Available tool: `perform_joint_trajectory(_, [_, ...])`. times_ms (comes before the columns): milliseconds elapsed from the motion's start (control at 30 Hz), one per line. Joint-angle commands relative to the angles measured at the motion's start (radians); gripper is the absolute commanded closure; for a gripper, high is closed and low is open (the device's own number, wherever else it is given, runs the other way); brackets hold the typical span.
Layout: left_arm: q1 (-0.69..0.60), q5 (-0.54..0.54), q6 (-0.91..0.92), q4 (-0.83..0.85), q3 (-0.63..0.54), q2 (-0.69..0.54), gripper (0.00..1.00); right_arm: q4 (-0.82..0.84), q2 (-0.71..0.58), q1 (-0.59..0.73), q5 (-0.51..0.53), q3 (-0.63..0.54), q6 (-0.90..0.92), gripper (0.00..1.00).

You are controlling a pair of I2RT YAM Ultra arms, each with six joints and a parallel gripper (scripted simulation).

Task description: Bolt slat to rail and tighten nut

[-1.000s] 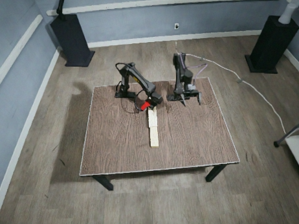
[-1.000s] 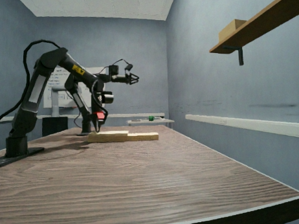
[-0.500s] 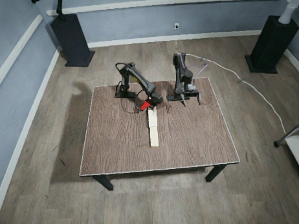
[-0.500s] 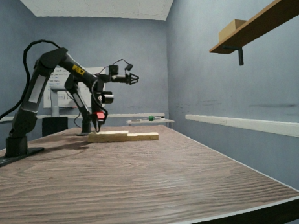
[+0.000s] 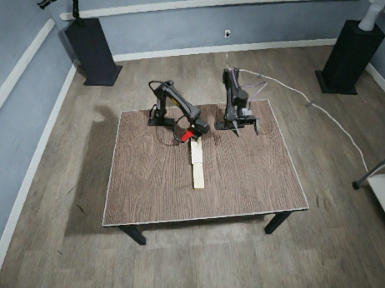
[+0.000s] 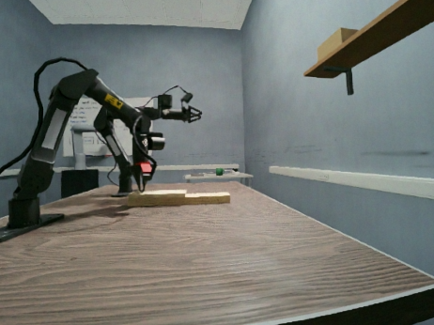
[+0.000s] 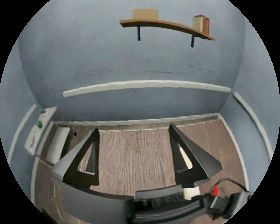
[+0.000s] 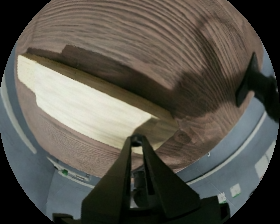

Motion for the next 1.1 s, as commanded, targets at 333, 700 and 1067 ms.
perform_joint_trajectory(333, [0.004,0.014,0.001,0.011,0.007,-0.015,0.00,-0.060,-0.017,0.005,-0.018,0.030,0.005,0.88])
perform_joint_trajectory(700, [0.004,0.014,0.001,0.011,0.007,-0.015,0.00,-0.060,-0.017,0.005,-0.018,0.030,0.005,0.88])
perform_joint_trajectory(1067, [0.000,0.000,0.000,0.005,0.005,-0.002,0.00,0.000,-0.005,0.000,-0.001,0.003,0.000,0.66])
